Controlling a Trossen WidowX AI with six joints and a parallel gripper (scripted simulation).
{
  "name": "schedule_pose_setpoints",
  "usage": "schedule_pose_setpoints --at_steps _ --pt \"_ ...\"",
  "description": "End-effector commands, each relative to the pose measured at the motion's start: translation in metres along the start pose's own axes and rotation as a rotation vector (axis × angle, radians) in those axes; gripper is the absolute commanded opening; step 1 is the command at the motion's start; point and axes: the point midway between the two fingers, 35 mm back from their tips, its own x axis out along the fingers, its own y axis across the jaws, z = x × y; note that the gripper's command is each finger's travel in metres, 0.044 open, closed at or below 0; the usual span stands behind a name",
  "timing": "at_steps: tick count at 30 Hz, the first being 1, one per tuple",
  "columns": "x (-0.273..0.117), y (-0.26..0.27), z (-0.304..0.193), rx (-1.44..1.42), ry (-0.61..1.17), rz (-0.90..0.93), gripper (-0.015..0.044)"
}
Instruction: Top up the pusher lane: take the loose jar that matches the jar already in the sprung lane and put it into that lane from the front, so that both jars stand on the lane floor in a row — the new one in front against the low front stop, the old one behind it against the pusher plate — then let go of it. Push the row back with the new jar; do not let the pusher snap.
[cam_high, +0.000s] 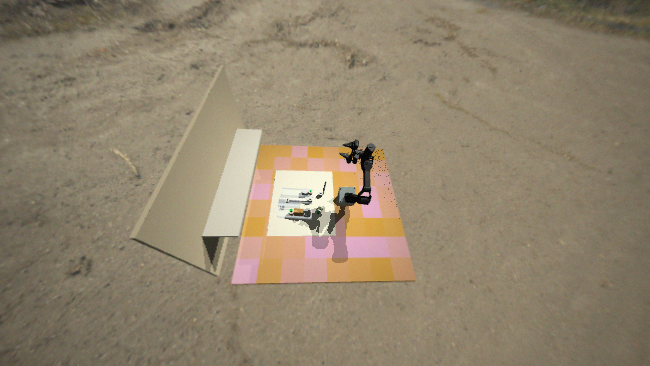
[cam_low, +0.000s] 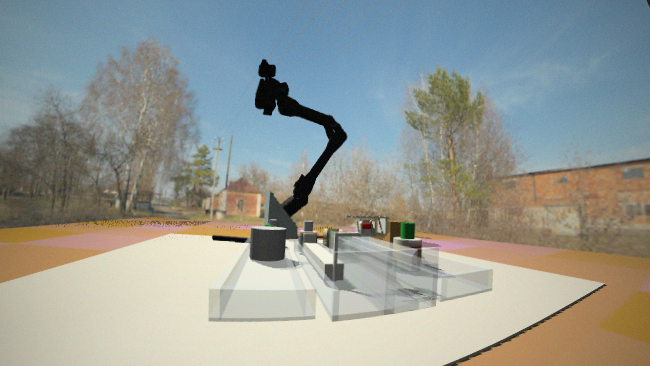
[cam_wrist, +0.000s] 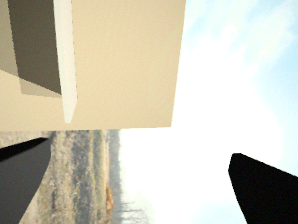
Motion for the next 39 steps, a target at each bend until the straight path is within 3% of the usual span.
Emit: schedule_pose_setpoints --at_steps 1,11,17,23,31,39 --pt "0.002 0.001 -0.001 0.002 0.005 0.003 0.0426" --pt "0.109 0.116 -0.023 0.494 0.182 0.35 0.044" --pt "0.143 0.215 -0.011 0.77 0.387 0.645 0.044" --pt "0.14 0.305 0.013 0.942 0.681 0.931 0.044" --pt "0.094 0.397 0.055 0.978 1.14 1.307 0.044" --pt "0.087 0.403 0.061 0.97 1.182 1.34 0.044"
